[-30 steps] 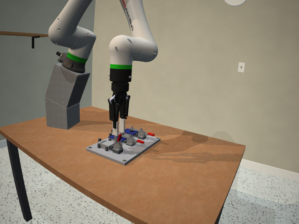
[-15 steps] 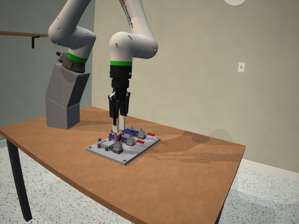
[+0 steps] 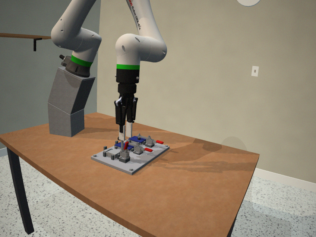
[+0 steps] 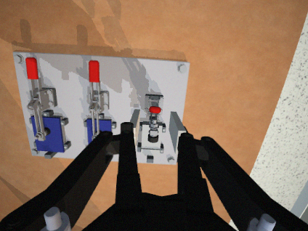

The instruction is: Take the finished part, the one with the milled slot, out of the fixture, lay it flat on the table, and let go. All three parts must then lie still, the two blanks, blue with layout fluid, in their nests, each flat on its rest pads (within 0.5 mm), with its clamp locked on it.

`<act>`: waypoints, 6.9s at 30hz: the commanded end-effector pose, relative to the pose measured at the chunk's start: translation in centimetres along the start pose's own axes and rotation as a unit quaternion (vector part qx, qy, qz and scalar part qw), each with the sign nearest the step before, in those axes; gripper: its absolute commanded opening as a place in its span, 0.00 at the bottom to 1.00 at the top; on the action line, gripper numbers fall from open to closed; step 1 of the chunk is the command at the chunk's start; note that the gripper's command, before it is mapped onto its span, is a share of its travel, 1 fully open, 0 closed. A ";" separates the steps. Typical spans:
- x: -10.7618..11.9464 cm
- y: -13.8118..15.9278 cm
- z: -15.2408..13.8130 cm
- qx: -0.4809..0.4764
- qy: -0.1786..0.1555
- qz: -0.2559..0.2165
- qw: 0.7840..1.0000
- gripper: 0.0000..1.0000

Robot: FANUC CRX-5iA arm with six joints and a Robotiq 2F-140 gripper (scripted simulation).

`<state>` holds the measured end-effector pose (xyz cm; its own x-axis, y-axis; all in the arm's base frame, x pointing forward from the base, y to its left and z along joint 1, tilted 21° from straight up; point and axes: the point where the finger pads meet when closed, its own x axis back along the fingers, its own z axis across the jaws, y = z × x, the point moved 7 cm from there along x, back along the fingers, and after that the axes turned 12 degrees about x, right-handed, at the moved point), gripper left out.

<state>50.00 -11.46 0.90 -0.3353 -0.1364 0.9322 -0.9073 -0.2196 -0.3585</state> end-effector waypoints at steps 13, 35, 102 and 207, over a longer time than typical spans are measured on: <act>0.0 0.0 0.0 0.000 0.000 0.000 1.000 0.28; -1.0 0.0 0.0 0.000 0.000 0.000 1.000 0.58; -1.4 7.5 -1.6 0.000 0.000 0.000 1.000 0.58; -9.5 7.5 -1.6 0.000 0.000 0.000 1.000 0.58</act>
<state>45.90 -10.29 -10.33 -0.3353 -0.1363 0.9322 -0.9074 -0.2196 -0.3584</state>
